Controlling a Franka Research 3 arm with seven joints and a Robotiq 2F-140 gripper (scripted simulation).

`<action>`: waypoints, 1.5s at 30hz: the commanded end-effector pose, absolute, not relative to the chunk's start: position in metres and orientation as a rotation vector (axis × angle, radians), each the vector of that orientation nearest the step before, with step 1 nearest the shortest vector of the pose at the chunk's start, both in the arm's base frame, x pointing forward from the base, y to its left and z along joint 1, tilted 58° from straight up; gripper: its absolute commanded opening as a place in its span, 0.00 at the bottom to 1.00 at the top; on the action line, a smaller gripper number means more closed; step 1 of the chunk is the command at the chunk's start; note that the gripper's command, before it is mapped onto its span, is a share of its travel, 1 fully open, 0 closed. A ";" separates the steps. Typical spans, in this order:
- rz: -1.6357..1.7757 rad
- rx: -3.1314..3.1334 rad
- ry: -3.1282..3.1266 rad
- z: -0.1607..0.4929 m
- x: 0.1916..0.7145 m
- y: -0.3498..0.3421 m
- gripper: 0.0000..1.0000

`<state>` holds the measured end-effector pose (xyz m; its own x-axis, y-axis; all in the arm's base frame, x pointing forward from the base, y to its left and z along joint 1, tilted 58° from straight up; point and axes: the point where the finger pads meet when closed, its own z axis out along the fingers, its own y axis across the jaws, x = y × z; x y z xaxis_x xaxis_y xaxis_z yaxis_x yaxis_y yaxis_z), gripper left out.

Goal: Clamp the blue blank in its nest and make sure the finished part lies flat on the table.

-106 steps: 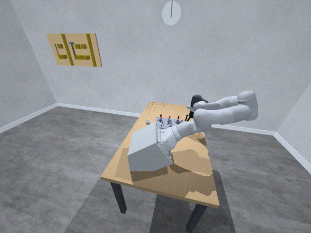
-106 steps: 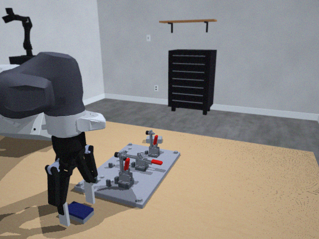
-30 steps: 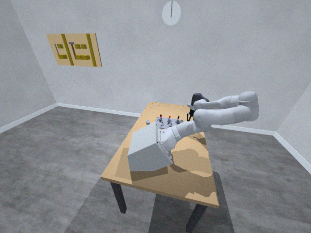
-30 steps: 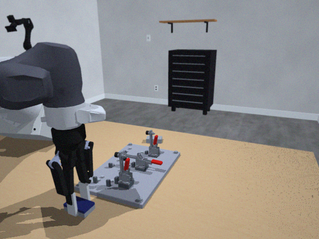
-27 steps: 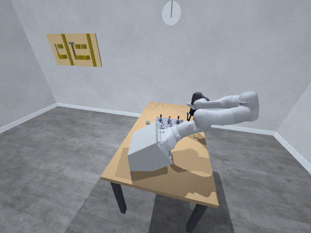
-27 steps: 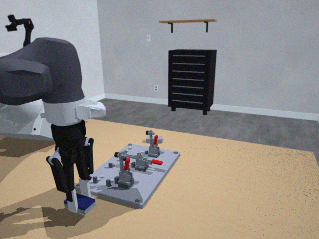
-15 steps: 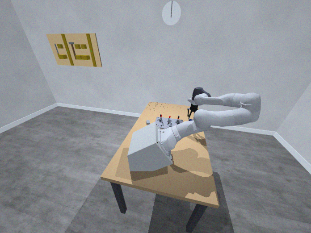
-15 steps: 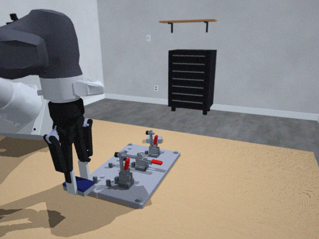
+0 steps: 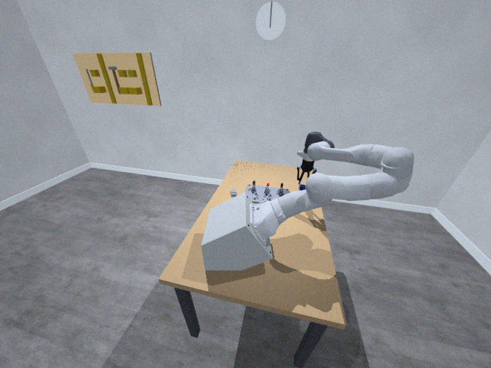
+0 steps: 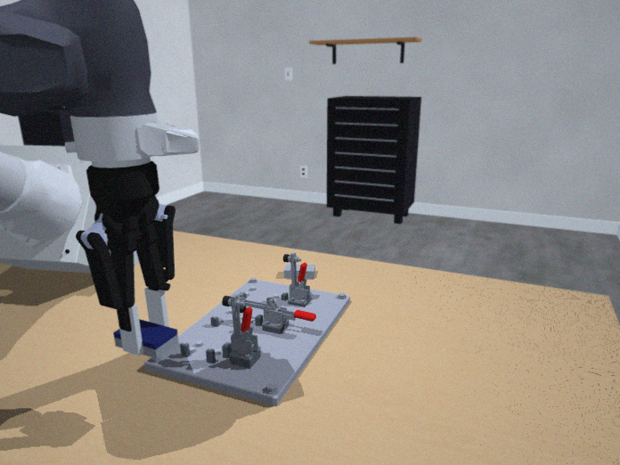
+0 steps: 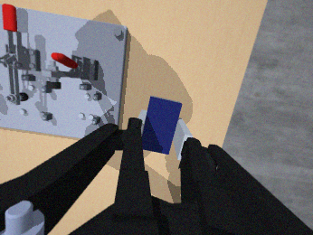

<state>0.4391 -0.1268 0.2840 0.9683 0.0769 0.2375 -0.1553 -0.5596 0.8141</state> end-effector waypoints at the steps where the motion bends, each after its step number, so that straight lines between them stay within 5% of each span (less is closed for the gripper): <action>1: 0.290 2.141 -0.053 0.287 0.436 -0.126 0.00; 45: 0.254 2.138 0.012 0.281 0.430 -0.134 0.00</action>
<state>0.4305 -0.1327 0.2816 0.9790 0.1001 0.1776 -0.0945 -0.5492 0.8303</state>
